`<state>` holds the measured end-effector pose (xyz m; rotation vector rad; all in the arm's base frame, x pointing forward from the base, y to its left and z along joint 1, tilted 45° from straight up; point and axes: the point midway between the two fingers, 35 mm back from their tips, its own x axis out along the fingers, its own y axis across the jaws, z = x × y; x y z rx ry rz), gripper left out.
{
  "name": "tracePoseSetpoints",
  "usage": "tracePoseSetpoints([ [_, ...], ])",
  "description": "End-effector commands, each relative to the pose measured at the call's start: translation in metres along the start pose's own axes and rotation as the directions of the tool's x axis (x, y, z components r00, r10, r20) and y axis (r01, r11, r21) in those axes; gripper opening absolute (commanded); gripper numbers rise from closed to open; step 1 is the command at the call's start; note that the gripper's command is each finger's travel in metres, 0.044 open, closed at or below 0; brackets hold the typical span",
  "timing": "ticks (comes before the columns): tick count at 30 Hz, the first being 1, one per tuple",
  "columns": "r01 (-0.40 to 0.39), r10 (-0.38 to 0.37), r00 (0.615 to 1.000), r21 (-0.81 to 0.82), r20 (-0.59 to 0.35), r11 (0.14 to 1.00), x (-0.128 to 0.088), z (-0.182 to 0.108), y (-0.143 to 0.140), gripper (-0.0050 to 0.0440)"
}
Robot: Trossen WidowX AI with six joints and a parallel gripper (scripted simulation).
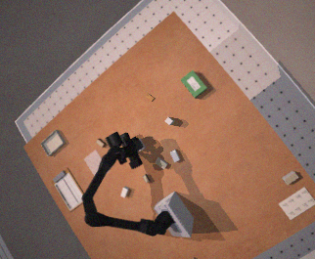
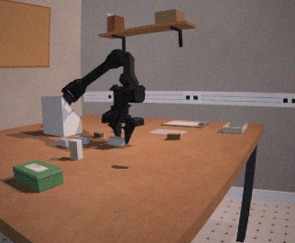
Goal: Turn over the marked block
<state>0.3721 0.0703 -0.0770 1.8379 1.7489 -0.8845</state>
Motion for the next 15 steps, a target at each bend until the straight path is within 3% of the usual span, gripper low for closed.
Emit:
tracePoseSetpoints([
  [1, -0.001, 0.001, 1.000, 0.001, -0.001, 1.000, -0.0003, -0.0018, 0.0001, -0.0050],
  [15, -0.013, 0.013, 1.000, -0.013, -0.001, 1.000, -0.0067, -0.0041, 0.0034, -0.0050],
])
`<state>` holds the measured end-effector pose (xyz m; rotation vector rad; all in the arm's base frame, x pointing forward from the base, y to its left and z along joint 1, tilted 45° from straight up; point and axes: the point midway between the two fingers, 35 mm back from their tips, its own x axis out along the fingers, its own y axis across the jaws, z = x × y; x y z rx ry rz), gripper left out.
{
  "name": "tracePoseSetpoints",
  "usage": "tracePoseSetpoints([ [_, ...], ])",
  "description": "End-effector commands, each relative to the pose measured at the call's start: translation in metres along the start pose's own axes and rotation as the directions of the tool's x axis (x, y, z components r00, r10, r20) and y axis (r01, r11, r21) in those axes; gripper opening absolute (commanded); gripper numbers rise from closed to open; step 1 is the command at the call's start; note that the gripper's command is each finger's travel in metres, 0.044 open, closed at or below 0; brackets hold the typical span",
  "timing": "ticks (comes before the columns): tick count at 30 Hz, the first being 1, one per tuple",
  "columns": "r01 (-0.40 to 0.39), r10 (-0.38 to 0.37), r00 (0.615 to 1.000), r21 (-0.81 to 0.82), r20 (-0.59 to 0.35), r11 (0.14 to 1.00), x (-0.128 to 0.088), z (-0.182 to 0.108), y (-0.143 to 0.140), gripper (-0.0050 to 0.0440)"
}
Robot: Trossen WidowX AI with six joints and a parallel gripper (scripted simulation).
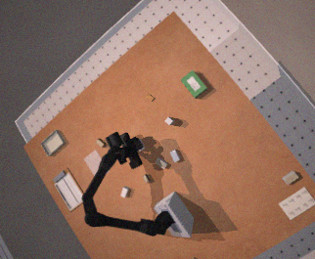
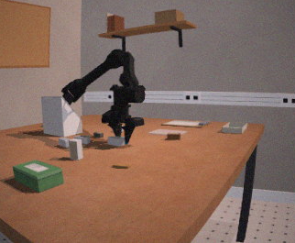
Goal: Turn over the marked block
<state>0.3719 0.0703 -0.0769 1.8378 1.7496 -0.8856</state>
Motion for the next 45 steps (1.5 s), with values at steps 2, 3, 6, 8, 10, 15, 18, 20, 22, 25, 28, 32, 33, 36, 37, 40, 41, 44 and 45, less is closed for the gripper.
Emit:
tracePoseSetpoints([
  [2, -0.025, 0.025, 1.000, -0.022, 0.000, 0.999, -0.012, -0.006, 0.006, -0.0050],
  [3, -0.027, 0.027, 1.000, -0.024, 0.000, 0.999, -0.014, -0.007, 0.007, -0.0050],
  [6, -0.027, 0.027, 1.000, -0.024, 0.004, 0.999, -0.024, -0.006, 0.007, -0.0050],
  [8, -0.027, 0.027, 1.000, -0.024, 0.005, 0.999, -0.034, -0.006, 0.007, -0.0050],
  [10, -0.027, 0.027, 1.000, -0.024, 0.006, 0.999, -0.045, -0.006, 0.007, -0.0050],
  [15, -0.027, 0.028, 1.000, -0.025, 0.008, 0.999, -0.073, -0.006, 0.006, -0.0050],
  [18, -0.027, 0.028, 1.000, -0.025, 0.008, 0.999, -0.079, -0.006, 0.006, -0.0050],
  [20, -0.027, 0.028, 1.000, -0.025, 0.009, 0.999, -0.088, -0.006, 0.006, -0.0050],
  [22, -0.027, 0.028, 1.000, -0.025, 0.009, 0.999, -0.095, -0.005, 0.006, -0.0050],
  [25, -0.027, 0.028, 1.000, -0.025, 0.010, 0.999, -0.101, -0.005, 0.005, -0.0050],
  [28, -0.022, 0.022, 1.000, -0.020, 0.008, 1.000, -0.101, -0.004, 0.005, -0.0050],
  [32, -0.024, 0.024, 1.000, -0.022, 0.007, 0.999, -0.101, -0.005, 0.005, -0.0050],
  [33, -0.026, 0.026, 1.000, -0.025, 0.007, 0.999, -0.102, -0.007, 0.005, -0.0050],
  [36, -0.022, 0.023, 1.000, -0.023, 0.006, 0.999, -0.101, -0.008, 0.004, -0.0050],
  [37, -0.019, 0.019, 1.000, -0.019, 0.005, 1.000, -0.100, -0.009, 0.003, -0.0050],
  [40, -0.011, 0.011, 1.000, -0.009, 0.001, 1.000, -0.097, -0.012, -0.001, -0.0050],
  [41, -0.011, 0.011, 1.000, -0.009, 0.000, 1.000, -0.097, -0.014, -0.001, -0.0050],
  [44, -0.012, 0.012, 1.000, -0.009, -0.001, 1.000, -0.097, -0.021, -0.002, -0.0050],
  [45, -0.012, 0.012, 1.000, -0.009, -0.001, 1.000, -0.097, -0.023, -0.003, -0.0050],
])
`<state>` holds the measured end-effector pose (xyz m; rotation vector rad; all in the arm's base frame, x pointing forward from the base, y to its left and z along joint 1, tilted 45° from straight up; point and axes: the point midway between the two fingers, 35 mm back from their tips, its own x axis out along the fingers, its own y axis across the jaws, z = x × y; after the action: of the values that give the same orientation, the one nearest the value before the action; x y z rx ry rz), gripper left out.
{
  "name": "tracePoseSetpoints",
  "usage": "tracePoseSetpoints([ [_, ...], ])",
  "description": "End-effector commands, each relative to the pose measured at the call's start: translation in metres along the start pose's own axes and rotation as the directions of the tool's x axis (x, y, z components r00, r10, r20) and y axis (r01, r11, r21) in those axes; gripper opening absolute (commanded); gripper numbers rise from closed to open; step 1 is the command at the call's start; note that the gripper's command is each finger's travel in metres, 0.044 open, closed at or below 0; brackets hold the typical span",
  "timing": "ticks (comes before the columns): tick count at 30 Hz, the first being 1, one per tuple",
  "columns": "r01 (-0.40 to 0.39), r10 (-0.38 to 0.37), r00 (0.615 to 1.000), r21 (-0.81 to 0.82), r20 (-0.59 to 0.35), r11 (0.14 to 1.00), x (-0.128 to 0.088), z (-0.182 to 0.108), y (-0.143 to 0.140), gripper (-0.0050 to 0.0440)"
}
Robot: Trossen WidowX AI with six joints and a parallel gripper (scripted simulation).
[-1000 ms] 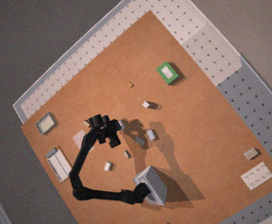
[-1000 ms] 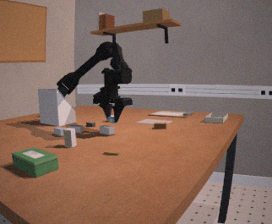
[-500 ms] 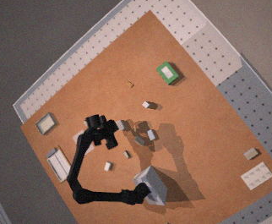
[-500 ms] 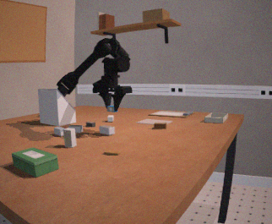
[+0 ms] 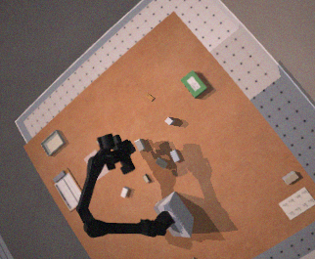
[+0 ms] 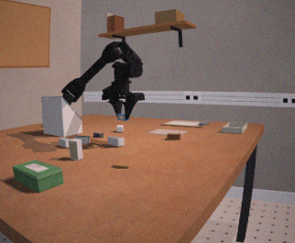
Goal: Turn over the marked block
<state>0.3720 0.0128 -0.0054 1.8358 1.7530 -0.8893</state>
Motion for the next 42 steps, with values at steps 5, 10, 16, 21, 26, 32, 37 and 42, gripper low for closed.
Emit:
tracePoseSetpoints([
  [5, -0.016, 0.016, 1.000, -0.011, -0.002, 1.000, -0.006, -0.026, -0.003, -0.0050],
  [10, -0.016, 0.016, 1.000, -0.011, -0.002, 1.000, -0.006, -0.032, -0.004, -0.0050],
  [16, -0.018, 0.018, 1.000, -0.013, -0.001, 1.000, -0.006, -0.037, -0.004, -0.0050],
  [21, -0.015, 0.015, 1.000, -0.008, -0.001, 1.000, -0.005, -0.035, -0.005, -0.0050],
  [26, -0.009, 0.009, 1.000, -0.005, -0.003, 1.000, 0.001, -0.034, -0.005, -0.0050],
  [32, 0.000, 0.000, 1.000, 0.004, -0.005, 1.000, 0.023, -0.031, -0.006, -0.0050],
  [37, 0.000, 0.000, 1.000, 0.004, -0.005, 1.000, 0.044, -0.031, -0.006, -0.0050],
  [42, 0.001, -0.001, 1.000, 0.004, -0.004, 1.000, 0.056, -0.031, -0.006, -0.0050],
])
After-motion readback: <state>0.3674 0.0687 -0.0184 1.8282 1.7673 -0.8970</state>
